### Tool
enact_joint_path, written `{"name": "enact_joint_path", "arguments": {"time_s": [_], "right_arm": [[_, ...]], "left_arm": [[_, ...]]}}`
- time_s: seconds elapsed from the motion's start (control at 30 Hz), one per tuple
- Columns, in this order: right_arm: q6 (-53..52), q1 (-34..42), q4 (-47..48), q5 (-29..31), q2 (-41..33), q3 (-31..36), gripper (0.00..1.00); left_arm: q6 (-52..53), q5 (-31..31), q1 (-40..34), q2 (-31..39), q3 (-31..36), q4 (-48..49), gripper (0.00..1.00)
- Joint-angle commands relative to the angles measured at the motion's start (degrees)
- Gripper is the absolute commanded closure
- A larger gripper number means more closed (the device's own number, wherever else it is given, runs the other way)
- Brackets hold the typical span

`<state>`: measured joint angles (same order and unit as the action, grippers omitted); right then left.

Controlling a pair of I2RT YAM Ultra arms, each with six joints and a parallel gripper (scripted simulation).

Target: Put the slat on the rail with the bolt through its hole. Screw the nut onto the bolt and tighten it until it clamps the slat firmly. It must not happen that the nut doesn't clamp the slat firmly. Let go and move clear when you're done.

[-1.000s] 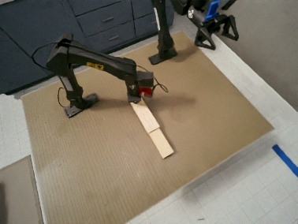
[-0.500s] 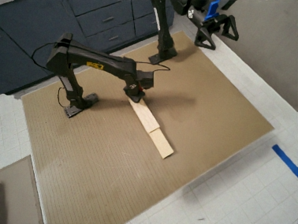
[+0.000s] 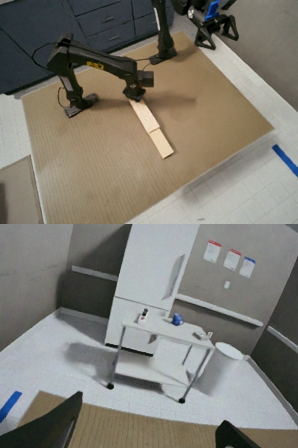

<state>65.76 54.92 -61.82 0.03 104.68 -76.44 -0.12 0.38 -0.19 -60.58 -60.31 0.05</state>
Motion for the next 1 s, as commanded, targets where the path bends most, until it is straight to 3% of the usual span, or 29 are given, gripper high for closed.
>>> {"name": "enact_joint_path", "arguments": {"time_s": [0.0,0.97], "right_arm": [[1.8,0.6,-1.1,0.0,0.5,-1.7,0.66],[1.4,0.2,0.1,0.0,0.7,-0.8,0.66]], "left_arm": [[0.0,0.0,0.0,0.1,-0.3,0.3,0.0],[0.0,0.0,0.0,0.1,-0.3,0.3,0.0]]}}
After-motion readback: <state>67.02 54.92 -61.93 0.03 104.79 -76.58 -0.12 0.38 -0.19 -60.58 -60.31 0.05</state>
